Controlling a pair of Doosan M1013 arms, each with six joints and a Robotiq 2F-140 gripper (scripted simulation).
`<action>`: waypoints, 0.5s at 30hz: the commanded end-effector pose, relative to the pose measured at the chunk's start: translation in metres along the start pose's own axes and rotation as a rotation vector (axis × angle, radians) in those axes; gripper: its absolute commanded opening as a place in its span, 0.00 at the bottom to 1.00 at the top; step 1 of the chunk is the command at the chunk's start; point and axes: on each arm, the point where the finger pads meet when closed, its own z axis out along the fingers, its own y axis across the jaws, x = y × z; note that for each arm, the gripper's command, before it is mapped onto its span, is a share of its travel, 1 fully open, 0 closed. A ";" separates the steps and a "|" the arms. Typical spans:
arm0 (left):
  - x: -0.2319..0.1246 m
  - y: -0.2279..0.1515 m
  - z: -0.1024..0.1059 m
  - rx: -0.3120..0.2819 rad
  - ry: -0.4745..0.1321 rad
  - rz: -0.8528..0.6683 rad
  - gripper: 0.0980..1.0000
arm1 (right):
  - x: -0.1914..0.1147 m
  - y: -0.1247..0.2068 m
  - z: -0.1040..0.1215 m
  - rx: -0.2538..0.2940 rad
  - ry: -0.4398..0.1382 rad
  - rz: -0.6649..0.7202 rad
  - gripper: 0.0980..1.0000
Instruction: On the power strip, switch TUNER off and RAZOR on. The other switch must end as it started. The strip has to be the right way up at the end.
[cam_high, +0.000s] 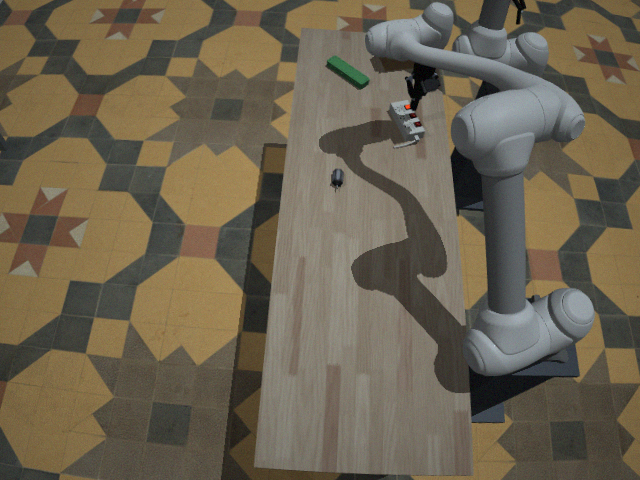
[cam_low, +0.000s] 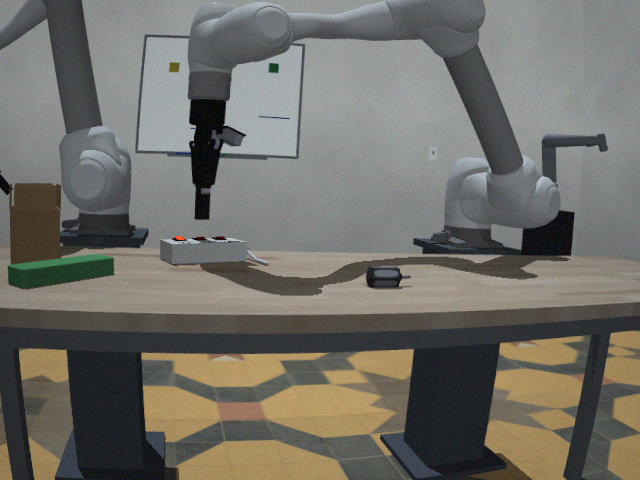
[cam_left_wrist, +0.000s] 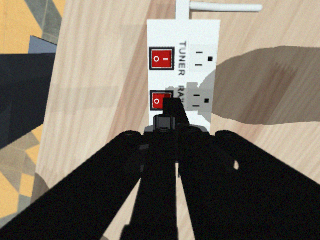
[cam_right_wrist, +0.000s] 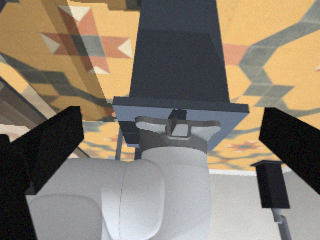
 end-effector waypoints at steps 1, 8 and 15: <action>0.000 0.000 0.002 -0.001 -0.002 0.000 0.00 | 0.000 0.000 -0.001 0.000 0.001 0.000 1.00; 0.000 0.000 0.009 -0.001 -0.002 0.000 0.00 | 0.000 0.000 -0.001 0.000 0.001 0.000 1.00; 0.000 0.000 0.018 -0.001 -0.002 0.000 0.00 | 0.000 0.000 -0.001 0.000 0.001 0.000 1.00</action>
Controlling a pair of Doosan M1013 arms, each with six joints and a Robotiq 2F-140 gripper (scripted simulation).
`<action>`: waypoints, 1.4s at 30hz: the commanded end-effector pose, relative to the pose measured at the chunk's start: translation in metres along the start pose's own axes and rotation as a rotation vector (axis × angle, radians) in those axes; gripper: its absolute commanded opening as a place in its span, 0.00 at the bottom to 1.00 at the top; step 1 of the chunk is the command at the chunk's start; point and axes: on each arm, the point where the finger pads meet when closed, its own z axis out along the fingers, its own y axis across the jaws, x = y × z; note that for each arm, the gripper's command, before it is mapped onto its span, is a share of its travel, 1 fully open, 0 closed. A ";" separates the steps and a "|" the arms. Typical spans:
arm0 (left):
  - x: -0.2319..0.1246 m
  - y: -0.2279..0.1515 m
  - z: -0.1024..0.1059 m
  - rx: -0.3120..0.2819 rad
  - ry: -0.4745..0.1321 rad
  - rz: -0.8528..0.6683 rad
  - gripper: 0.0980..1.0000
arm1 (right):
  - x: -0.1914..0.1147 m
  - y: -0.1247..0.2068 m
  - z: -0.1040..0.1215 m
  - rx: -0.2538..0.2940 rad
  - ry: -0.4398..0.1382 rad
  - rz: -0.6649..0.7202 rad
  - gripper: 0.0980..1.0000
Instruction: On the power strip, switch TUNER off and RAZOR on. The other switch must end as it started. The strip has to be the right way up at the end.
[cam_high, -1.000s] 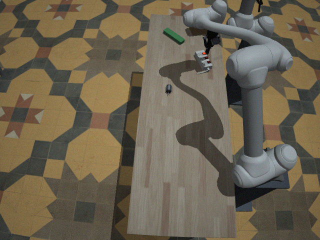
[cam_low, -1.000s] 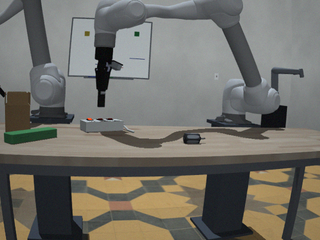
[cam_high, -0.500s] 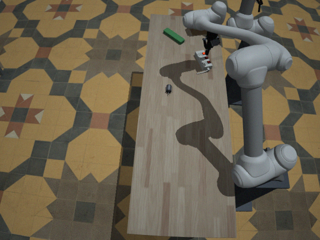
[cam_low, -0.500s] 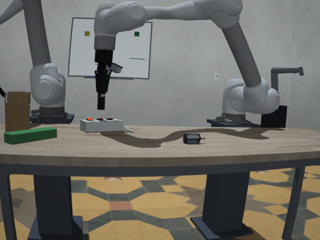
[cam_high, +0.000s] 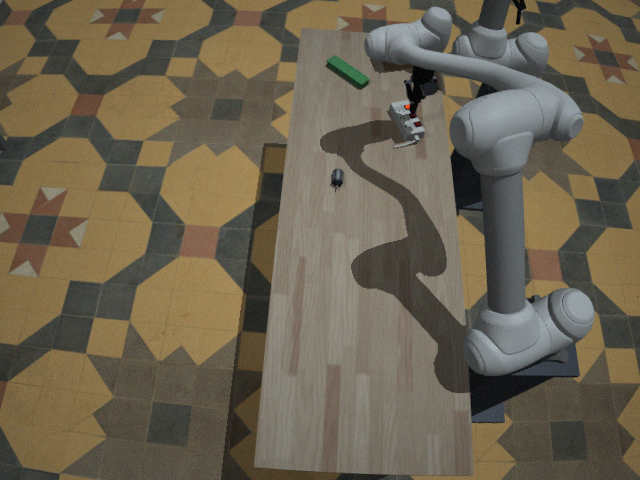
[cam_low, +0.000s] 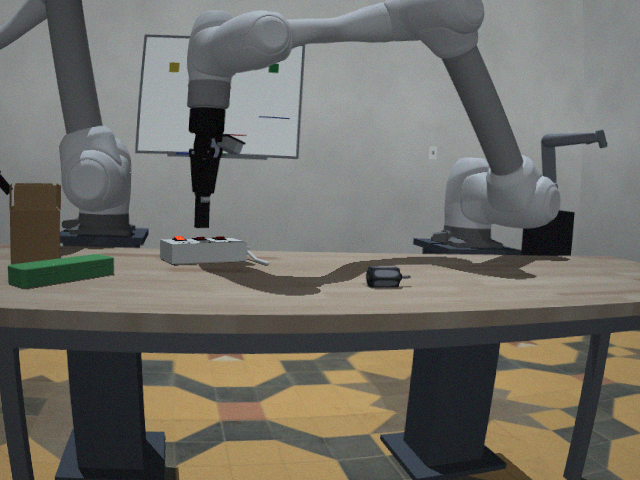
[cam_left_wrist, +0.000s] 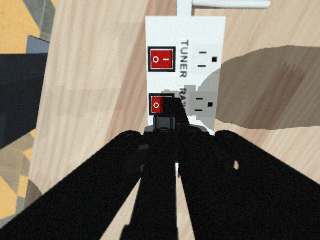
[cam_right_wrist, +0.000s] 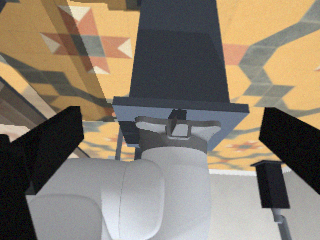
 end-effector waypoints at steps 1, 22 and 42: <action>0.000 0.000 0.002 -0.001 -0.002 0.000 0.00 | 0.000 0.000 -0.001 0.000 0.001 0.000 1.00; 0.000 0.000 0.012 -0.001 -0.002 0.000 0.00 | 0.000 0.000 -0.001 0.000 0.001 0.000 1.00; 0.000 0.000 0.013 -0.001 -0.002 0.000 0.00 | 0.000 0.000 -0.001 0.000 0.001 0.000 1.00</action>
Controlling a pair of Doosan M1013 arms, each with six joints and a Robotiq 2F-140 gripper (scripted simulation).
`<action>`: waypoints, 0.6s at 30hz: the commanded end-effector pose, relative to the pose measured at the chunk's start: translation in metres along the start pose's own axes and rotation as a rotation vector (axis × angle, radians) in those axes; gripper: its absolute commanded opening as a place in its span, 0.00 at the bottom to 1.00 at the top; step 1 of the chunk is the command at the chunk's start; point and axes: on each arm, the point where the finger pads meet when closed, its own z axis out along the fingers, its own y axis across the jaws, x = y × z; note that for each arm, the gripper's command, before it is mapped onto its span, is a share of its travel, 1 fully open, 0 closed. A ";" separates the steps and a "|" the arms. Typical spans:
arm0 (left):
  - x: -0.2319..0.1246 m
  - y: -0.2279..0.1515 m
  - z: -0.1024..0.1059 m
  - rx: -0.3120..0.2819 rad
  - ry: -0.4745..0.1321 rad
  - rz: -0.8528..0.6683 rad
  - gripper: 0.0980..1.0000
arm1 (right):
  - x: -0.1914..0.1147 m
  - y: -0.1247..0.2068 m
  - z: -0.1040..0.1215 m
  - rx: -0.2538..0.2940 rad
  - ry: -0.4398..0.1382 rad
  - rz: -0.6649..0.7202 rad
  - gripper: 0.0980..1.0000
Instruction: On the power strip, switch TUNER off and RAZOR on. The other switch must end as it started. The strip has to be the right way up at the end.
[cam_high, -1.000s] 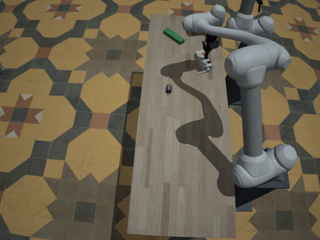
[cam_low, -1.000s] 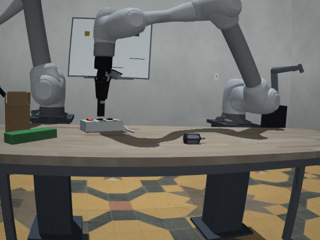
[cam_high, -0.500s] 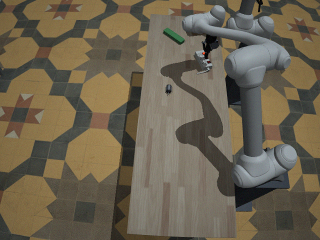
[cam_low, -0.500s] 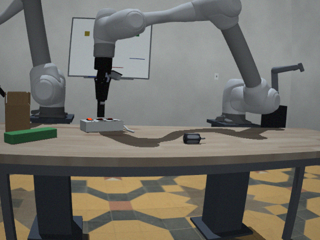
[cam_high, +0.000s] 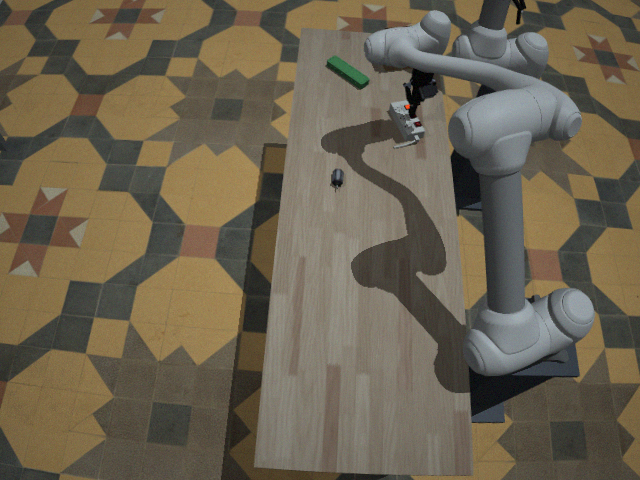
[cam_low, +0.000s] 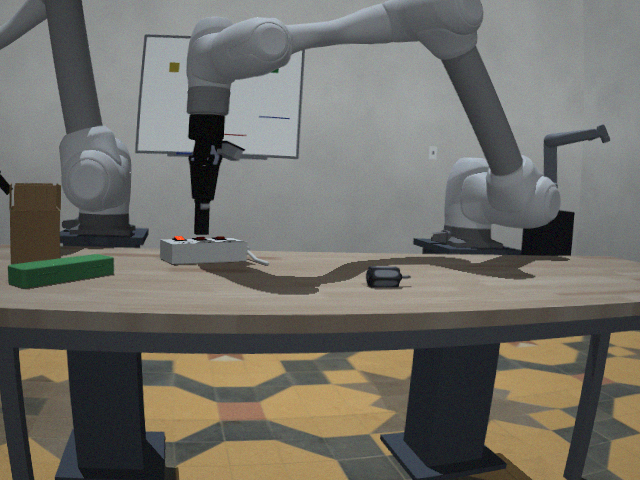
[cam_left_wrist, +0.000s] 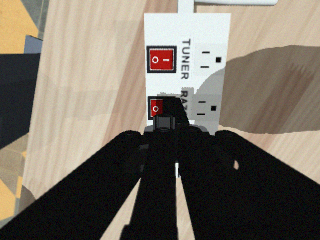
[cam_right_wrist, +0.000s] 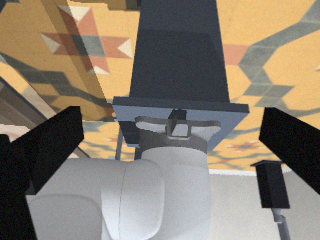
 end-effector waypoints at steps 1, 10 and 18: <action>0.000 0.000 -0.001 -0.001 -0.002 0.000 0.00 | 0.000 0.000 -0.001 0.000 0.001 0.000 1.00; 0.000 0.000 0.000 -0.001 -0.002 0.000 0.00 | 0.000 0.000 -0.001 0.000 0.001 0.000 1.00; 0.000 0.000 0.001 -0.001 -0.002 0.000 0.00 | 0.000 0.000 -0.001 0.000 0.001 0.000 1.00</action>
